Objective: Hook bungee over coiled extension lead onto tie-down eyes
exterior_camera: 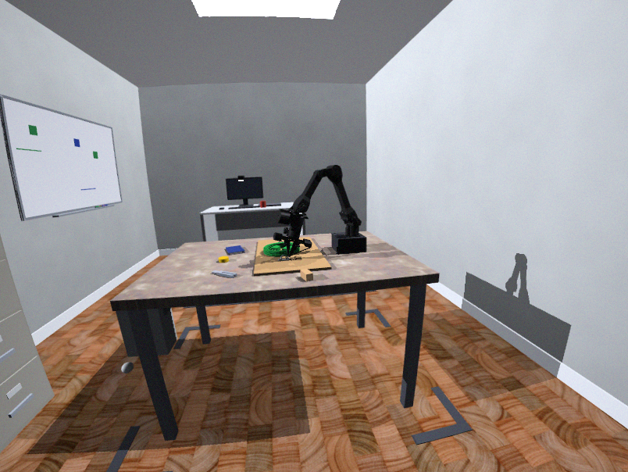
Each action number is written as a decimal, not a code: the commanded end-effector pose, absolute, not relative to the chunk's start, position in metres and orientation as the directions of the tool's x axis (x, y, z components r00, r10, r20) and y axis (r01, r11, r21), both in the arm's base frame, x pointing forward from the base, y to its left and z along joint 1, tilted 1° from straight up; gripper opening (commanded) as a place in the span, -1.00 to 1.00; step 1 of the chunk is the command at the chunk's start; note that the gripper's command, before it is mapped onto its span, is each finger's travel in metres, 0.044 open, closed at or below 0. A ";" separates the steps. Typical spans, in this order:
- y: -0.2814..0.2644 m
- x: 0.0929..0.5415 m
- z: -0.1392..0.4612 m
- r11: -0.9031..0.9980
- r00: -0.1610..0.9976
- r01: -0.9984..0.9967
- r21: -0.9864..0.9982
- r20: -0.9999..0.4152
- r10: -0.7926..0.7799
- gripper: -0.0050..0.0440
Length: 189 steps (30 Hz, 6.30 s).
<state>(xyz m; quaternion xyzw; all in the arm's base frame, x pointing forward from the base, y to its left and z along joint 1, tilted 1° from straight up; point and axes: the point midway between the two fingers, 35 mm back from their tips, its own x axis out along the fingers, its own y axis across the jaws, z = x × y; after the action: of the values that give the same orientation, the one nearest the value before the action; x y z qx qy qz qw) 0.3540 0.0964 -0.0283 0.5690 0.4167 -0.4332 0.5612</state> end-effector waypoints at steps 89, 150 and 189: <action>0.082 0.362 -0.034 -0.052 0.308 0.950 0.309 -0.951 -0.012 -1.00; 0.087 0.372 0.029 -0.025 0.324 0.946 0.324 -0.946 0.001 1.00; 0.047 0.348 0.044 0.378 0.246 0.900 0.218 -0.969 -0.028 -0.18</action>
<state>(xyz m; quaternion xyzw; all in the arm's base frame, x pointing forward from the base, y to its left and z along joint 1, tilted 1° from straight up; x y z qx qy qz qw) 0.3485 0.0523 0.0331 0.4472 0.4978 -0.3750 0.6415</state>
